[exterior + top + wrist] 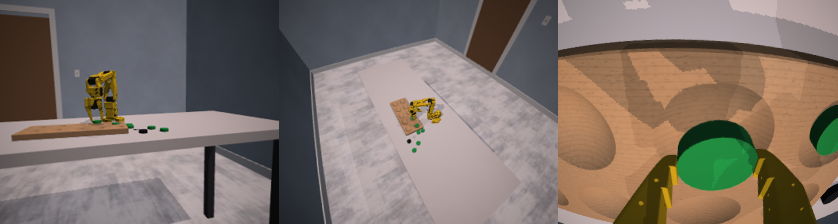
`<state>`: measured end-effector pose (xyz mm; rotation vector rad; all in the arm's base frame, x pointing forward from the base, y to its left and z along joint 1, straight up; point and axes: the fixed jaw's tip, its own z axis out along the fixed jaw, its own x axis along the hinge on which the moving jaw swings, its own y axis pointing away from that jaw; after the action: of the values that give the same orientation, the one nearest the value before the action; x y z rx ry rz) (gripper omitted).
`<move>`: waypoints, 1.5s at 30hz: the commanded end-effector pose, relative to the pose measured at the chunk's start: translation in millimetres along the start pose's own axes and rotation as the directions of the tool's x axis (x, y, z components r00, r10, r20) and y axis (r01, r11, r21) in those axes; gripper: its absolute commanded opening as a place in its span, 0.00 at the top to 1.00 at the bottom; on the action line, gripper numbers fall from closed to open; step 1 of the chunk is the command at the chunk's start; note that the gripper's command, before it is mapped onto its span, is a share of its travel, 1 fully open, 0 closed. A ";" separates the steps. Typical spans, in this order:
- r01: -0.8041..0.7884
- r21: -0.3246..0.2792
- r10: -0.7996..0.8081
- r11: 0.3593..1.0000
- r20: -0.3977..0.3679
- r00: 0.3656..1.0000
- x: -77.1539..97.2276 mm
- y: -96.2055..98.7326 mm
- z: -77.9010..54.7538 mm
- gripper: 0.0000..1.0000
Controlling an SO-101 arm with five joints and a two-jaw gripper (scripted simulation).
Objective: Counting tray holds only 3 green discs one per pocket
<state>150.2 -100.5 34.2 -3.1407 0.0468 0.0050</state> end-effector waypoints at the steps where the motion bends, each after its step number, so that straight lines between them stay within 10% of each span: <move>1: 0.000 -0.026 -0.001 1.000 -0.047 0.999 5.8 3.9 -3.4 1.00; 31: 0.000 -0.026 -0.001 1.000 -0.047 0.999 5.7 3.7 1.3 0.99; 45: 0.000 -0.026 -0.001 1.000 -0.047 0.999 5.7 3.7 1.3 0.73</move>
<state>149.9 -100.3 25.2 -3.1404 0.0468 0.0057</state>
